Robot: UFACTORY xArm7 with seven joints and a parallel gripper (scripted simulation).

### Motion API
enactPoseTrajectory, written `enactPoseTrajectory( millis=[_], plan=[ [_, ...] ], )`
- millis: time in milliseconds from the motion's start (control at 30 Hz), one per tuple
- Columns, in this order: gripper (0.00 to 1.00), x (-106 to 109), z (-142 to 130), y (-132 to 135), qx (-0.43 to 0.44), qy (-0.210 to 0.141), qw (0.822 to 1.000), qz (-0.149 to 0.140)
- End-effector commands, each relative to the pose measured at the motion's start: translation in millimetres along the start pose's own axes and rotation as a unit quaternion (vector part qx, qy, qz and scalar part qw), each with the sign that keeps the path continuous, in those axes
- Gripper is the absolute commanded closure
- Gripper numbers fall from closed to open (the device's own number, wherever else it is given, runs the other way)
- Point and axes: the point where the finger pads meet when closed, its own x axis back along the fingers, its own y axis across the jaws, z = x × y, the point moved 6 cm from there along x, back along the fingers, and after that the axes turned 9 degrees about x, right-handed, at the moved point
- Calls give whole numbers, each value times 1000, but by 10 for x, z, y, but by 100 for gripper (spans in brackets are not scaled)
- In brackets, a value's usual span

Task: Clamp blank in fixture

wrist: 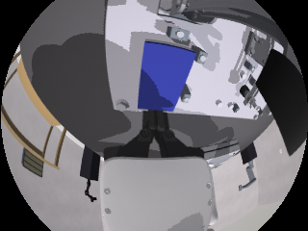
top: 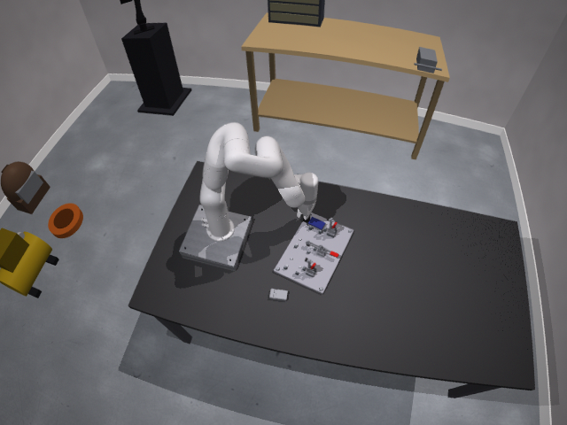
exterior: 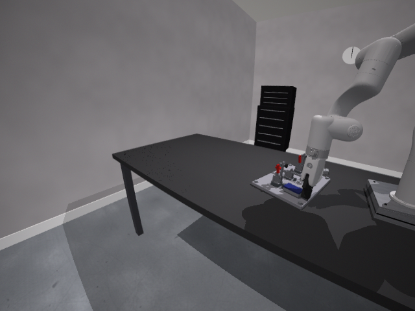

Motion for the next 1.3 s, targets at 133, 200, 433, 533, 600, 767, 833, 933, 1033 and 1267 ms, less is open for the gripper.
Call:
enactPoseTrajectory(
  millis=[133,200,433,533,600,767,833,933,1033,1267],
  plan=[
    [100,10,47,1,0,2,1000,1],
    [100,10,51,1,0,2,1000,1],
    [100,10,51,1,0,2,1000,1],
    [100,10,51,1,0,2,1000,1],
    [100,10,55,2,0,2,1000,1],
    [100,11,90,8,0,2,1000,1],
    [100,11,91,8,0,2,1000,1],
    [100,11,91,8,0,2,1000,1],
    [100,11,91,8,0,2,1000,1],
    [100,11,99,9,0,2,1000,1]
  ],
)
